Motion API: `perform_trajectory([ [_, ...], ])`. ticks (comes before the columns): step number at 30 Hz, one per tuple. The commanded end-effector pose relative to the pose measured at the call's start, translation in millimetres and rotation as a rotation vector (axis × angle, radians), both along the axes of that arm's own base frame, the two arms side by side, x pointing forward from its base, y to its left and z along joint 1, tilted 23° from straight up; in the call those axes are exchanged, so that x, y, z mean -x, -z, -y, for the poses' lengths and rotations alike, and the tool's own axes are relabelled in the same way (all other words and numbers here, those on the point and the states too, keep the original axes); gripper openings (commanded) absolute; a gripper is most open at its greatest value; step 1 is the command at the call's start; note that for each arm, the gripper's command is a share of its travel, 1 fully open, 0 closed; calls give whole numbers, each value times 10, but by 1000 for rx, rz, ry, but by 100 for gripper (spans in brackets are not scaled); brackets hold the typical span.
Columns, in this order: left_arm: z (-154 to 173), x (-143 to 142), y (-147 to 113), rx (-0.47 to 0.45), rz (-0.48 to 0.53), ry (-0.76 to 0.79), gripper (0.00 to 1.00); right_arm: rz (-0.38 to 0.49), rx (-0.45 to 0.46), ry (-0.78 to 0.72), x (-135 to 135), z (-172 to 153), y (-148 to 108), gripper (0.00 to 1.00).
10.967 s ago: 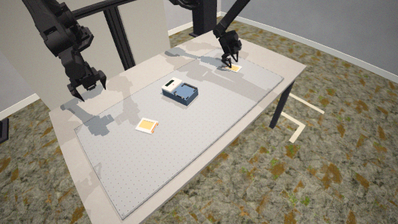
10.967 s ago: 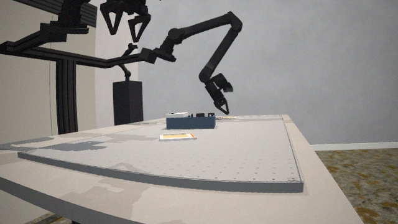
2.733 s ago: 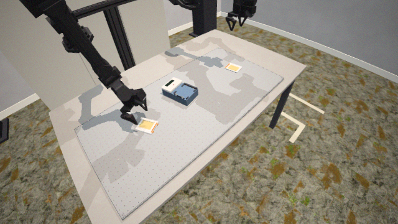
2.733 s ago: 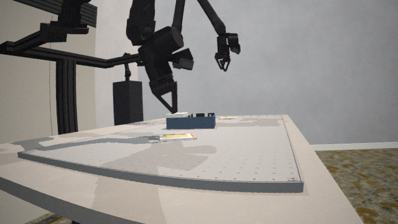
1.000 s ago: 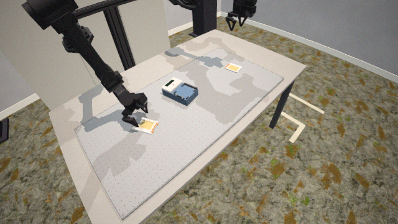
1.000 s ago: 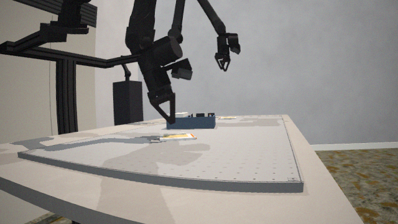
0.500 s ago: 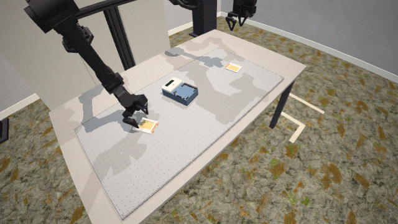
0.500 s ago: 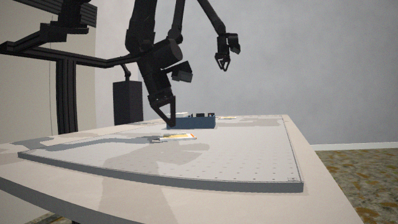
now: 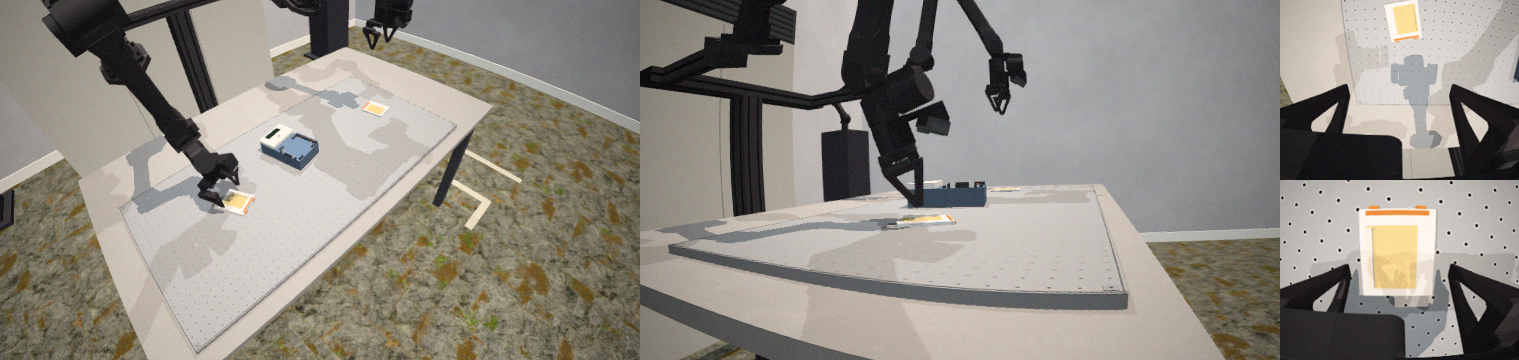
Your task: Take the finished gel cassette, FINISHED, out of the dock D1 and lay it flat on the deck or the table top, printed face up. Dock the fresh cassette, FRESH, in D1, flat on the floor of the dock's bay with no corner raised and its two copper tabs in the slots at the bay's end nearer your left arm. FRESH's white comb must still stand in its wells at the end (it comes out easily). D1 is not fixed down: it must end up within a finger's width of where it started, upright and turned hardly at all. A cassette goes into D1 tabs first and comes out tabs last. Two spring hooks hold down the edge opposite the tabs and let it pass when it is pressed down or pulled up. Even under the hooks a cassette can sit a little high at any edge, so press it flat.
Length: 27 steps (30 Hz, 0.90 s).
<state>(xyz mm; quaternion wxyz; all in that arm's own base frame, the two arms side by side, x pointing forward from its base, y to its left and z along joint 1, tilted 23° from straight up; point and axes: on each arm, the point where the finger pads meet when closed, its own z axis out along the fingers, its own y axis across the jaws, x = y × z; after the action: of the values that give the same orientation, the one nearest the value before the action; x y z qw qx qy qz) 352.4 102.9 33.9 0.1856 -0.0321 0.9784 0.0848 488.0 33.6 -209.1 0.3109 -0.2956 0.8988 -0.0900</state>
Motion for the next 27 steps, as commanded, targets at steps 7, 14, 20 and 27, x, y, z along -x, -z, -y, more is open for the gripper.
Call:
perform_trajectory([
  [7, 43, -32, -40, -6, 0, 18, 100, 14, 3, -2, -31, 39, 27, 98],
  [14, 43, -32, -40, -6, 0, 18, 100, 15, 3, -1, -47, 50, 77, 98],
  [20, 43, -32, -40, -6, 0, 18, 100, 15, 3, -1, -55, 55, 102, 98],
  [27, 43, -32, -40, -6, 0, 18, 100, 15, 3, -1, -55, 55, 102, 98],
])
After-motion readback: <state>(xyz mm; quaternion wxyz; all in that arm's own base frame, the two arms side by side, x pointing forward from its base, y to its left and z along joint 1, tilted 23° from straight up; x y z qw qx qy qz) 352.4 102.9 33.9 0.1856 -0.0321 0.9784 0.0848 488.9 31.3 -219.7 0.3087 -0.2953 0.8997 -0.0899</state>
